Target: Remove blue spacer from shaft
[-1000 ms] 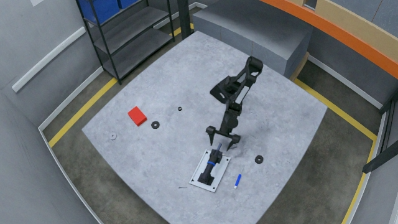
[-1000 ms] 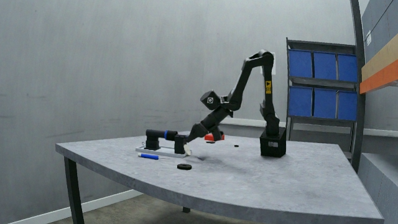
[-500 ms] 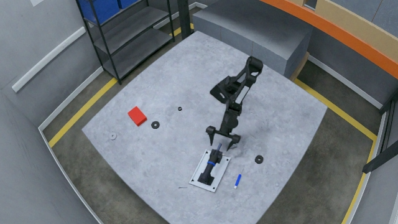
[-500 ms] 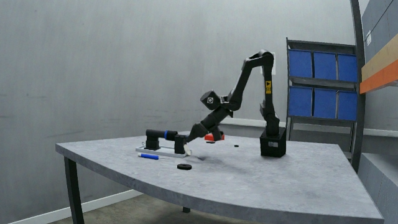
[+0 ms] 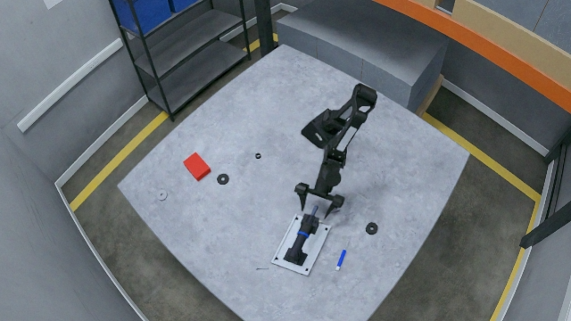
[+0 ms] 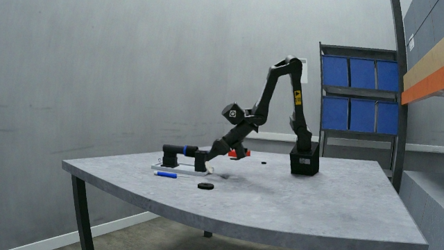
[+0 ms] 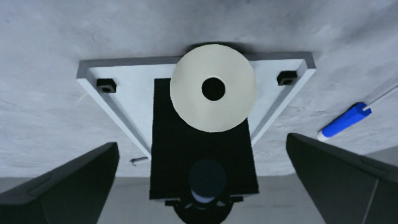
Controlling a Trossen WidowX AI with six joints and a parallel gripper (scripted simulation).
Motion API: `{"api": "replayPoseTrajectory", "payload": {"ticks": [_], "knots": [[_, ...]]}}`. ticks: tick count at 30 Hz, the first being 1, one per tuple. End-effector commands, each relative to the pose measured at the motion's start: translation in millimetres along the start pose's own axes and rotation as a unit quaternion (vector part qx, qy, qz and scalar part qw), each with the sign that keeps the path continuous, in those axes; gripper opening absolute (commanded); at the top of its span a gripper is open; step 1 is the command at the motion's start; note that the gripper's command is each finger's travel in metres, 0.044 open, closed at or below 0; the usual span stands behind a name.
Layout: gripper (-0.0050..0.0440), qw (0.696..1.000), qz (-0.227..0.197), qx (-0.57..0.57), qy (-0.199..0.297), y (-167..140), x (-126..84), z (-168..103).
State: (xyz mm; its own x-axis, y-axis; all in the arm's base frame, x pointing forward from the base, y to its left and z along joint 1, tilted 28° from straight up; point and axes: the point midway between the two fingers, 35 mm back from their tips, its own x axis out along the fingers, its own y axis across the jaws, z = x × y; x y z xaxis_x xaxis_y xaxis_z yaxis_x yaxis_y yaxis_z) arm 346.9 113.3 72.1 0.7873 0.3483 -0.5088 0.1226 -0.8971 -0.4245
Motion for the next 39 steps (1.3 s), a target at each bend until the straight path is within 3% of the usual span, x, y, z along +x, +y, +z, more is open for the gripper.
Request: {"api": "replayPoseTrajectory", "payload": {"ticks": [1,10,23,39], "knots": [[0.0440,1.000,-0.003,-0.001,0.016,-4.0,6.0,-12.0],[0.0440,1.000,-0.005,-0.002,0.021,-5.1,8.1,-15.2],[0.0128,1.000,-0.003,-0.001,0.012,-2.1,7.5,-8.5],[0.0024,1.000,-0.003,-0.001,0.012,-2.1,7.5,-8.5]]}}
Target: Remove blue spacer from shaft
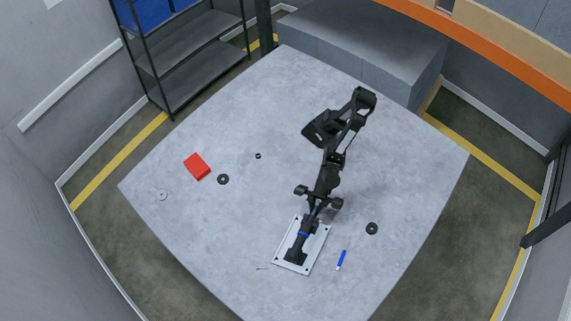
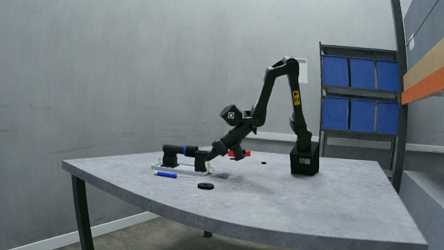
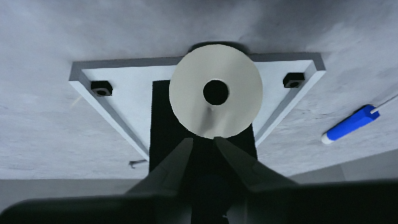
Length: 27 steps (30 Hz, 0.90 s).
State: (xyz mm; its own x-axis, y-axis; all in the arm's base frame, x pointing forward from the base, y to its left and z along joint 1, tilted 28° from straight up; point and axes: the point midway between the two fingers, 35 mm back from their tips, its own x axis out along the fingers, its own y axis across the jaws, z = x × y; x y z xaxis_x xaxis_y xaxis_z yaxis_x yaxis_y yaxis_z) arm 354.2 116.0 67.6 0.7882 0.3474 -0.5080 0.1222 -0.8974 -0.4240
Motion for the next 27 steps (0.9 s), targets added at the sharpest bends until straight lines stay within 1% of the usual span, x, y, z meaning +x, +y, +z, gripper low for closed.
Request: {"api": "replayPoseTrajectory", "payload": {"ticks": [1,3,6,20,26,27], "knots": [[0.0017,1.000,-0.003,-0.001,0.011,-2.5,-1.5,-8.2],[0.0017,1.000,-0.003,-0.001,0.011,-2.5,-1.5,-8.2],[0.0000,1.000,-0.003,-0.001,0.011,-2.0,-1.7,-6.6],[-0.0005,1.000,-0.005,-0.001,0.017,-3.3,-9.7,-0.9],[-0.0050,1.000,-0.005,-0.001,0.017,-3.2,-12.8,2.6],[-0.0050,1.000,-0.005,-0.001,0.017,-3.2,-13.2,3.1]]}}
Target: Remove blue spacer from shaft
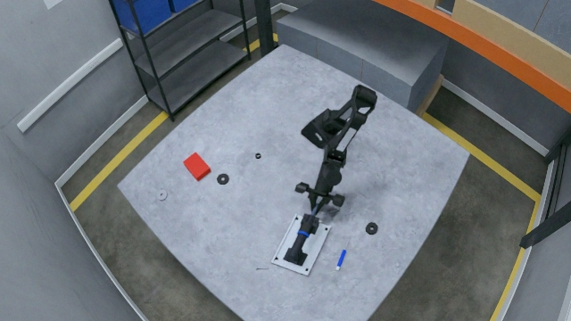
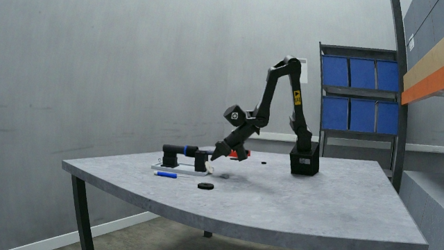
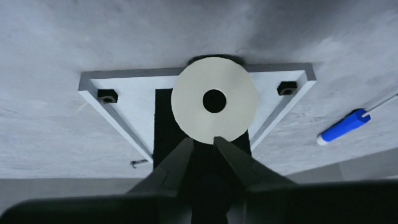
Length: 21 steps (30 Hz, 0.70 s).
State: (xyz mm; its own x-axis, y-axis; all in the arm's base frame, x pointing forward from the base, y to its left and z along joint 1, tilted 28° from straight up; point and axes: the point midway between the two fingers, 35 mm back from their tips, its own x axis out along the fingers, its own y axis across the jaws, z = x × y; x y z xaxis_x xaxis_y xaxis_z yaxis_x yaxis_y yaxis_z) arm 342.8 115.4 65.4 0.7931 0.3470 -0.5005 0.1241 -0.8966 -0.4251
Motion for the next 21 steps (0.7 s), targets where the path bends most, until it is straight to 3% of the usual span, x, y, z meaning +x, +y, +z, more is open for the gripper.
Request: {"api": "replayPoseTrajectory", "payload": {"ticks": [1,21], "knots": [[-0.0050,1.000,-0.004,-0.001,0.012,-3.3,-5.3,-5.0],[-0.0050,1.000,-0.003,-0.001,0.011,-2.8,-7.7,-2.0]]}}
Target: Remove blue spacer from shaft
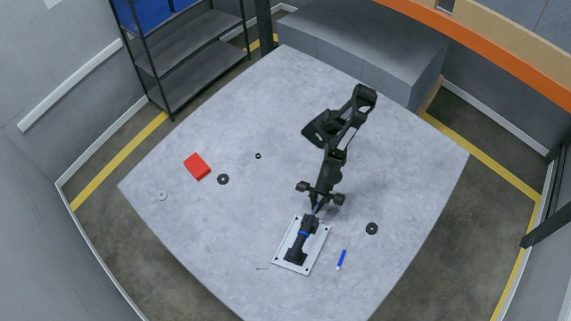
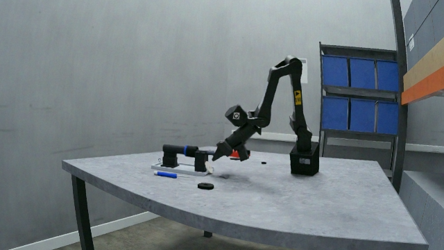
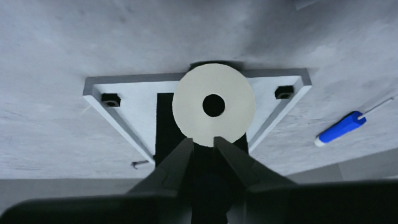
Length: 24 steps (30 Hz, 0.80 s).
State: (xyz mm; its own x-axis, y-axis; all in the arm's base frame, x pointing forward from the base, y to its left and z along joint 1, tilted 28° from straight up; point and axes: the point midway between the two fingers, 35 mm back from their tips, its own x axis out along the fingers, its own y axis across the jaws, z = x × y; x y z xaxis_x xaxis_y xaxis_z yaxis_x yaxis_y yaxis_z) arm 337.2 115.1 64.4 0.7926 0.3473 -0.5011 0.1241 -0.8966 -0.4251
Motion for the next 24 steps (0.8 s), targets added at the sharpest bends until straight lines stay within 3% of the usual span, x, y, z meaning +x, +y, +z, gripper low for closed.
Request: {"api": "replayPoseTrajectory", "payload": {"ticks": [1,24], "knots": [[-0.0050,1.000,-0.003,-0.001,0.012,-2.8,-3.7,-6.0],[-0.0050,1.000,-0.003,-0.001,0.012,-2.8,-4.8,-4.7]]}}
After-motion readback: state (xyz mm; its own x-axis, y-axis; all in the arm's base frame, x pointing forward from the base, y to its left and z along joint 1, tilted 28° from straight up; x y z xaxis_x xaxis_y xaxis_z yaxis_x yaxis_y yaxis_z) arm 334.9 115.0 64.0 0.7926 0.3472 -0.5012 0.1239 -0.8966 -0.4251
